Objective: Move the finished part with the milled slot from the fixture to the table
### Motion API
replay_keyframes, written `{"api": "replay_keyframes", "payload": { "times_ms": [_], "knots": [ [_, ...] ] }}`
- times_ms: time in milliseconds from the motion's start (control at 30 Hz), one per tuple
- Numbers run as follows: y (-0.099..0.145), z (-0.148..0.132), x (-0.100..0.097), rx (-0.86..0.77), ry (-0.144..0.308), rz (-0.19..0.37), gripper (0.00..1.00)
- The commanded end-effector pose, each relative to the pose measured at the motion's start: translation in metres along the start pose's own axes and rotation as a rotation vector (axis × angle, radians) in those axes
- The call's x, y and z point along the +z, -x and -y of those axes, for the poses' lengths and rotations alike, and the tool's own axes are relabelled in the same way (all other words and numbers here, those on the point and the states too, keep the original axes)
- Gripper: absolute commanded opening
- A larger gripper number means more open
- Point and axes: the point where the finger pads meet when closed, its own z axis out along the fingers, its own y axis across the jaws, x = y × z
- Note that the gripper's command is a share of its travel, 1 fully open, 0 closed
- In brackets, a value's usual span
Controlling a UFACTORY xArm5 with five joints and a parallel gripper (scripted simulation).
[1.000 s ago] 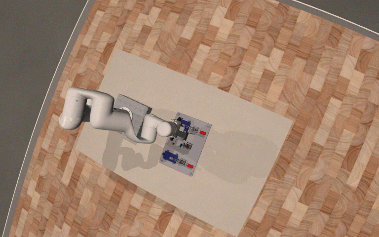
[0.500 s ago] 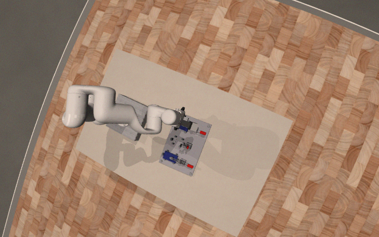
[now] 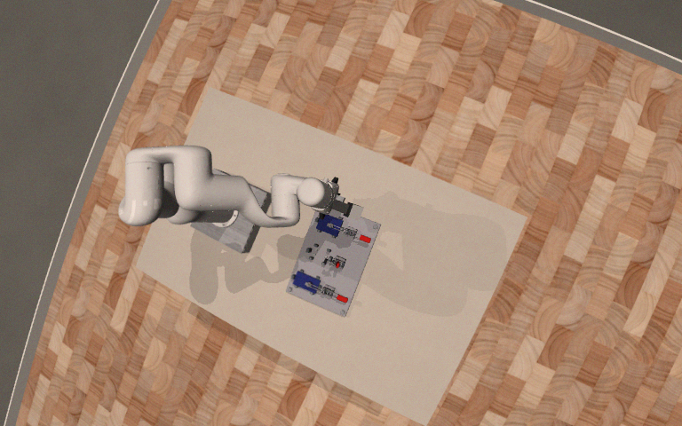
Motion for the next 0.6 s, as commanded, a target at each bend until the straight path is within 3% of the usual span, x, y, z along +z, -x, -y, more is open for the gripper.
{"api": "replay_keyframes", "payload": {
  "times_ms": [0, 567],
  "knots": [
    [-0.002, 0.012, -0.001, 0.001, -0.001, -0.003, 0.0],
    [-0.002, 0.03, -0.001, 0.001, -0.001, -0.002, 0.0]
  ]
}}
